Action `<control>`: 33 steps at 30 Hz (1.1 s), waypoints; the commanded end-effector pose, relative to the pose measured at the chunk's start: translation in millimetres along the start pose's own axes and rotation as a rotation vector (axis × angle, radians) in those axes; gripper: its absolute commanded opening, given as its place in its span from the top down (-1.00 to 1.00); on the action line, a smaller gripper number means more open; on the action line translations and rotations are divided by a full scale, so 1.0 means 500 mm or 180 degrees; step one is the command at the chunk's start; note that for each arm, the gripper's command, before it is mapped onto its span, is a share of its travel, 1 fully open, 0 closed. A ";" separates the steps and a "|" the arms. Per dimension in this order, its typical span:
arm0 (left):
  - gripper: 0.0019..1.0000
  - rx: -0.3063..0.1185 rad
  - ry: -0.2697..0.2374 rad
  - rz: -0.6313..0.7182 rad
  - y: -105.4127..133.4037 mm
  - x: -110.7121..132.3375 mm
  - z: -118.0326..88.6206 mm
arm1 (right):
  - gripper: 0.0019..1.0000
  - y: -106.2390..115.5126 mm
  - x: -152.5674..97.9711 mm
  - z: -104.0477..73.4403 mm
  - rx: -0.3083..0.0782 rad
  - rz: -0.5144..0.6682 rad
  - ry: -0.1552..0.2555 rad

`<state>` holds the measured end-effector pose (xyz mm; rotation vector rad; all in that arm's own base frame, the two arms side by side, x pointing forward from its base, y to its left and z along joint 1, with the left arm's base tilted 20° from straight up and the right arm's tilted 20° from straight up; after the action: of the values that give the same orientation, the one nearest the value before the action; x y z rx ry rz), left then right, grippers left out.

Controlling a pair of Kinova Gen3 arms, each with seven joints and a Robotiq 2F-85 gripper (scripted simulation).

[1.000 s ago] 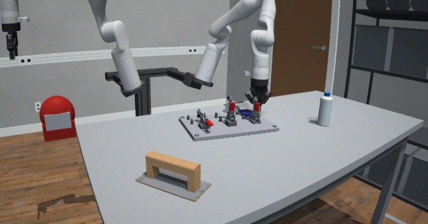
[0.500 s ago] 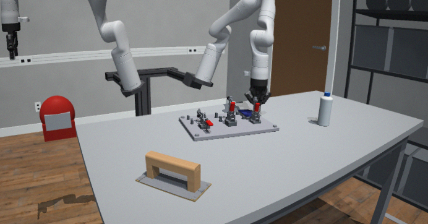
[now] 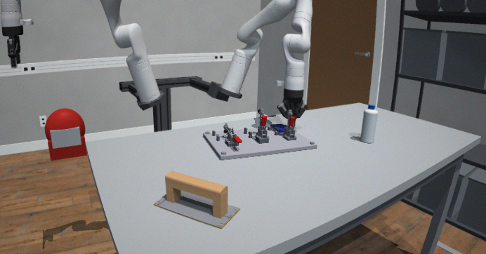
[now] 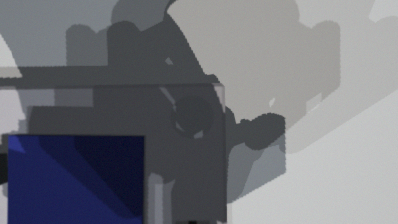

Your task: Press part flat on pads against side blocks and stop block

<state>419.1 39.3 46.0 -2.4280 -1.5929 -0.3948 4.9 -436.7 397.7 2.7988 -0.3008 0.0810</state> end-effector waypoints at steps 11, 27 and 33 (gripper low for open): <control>0.80 -0.0005 0.0002 0.0000 0.002 -0.003 -0.001 | -1.00 0.001 0.000 -0.001 -0.0005 0.0001 0.0003; 0.80 -0.0005 0.0002 0.0000 0.003 -0.010 -0.001 | -1.00 0.001 0.000 -0.001 -0.0005 0.0001 0.0003; 0.80 -0.0005 0.0002 0.0000 0.003 -0.011 -0.001 | -1.00 0.001 0.000 -0.001 -0.0005 0.0001 0.0003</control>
<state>418.2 34.3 44.2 -2.4280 -1.5929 -0.3949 4.9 -436.7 397.7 2.7988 -0.3008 0.0810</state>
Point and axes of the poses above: on each arm, the point where the finger pads meet when closed, its own z axis out along the fingers, its own x axis across the jaws, y = z × x, the point moved 5 cm from there along -z, back along the fingers, and after that the axes turned 13 degrees about z, right-handed, at the moved point
